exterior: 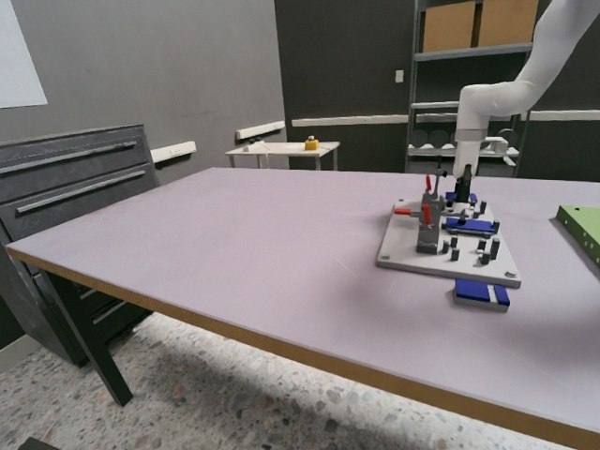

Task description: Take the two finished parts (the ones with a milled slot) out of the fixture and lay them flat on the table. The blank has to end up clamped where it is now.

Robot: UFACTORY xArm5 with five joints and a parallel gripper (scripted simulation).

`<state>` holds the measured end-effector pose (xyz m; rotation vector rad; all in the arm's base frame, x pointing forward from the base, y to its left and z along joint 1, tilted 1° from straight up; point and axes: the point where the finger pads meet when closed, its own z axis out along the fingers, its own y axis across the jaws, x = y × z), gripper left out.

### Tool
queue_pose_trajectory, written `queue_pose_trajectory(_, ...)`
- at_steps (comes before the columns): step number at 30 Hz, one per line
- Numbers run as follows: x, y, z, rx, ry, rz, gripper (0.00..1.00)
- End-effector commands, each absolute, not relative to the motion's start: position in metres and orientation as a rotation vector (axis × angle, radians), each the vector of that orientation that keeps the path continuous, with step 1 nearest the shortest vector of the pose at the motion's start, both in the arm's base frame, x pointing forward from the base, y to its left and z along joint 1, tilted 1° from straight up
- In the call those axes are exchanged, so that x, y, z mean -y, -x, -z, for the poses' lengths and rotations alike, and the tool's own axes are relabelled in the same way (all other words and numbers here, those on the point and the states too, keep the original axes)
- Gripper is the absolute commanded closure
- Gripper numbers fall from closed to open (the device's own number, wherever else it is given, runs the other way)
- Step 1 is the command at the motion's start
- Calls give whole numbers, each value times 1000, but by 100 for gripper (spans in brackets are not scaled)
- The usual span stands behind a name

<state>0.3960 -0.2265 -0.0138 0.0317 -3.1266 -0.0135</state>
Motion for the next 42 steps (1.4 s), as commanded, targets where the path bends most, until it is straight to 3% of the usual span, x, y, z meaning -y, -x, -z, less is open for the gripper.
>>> queue_pose_trajectory(1, 227, -398, 12, 3131, -32, 10, 100)
queue_pose_trajectory(13, 227, -398, 12, 3131, -32, 10, 100)
queue_pose_trajectory(14, 227, -398, 12, 3131, -32, 10, 5)
queue_pose_trajectory(42, 227, -398, 12, 3131, -32, 10, 5)
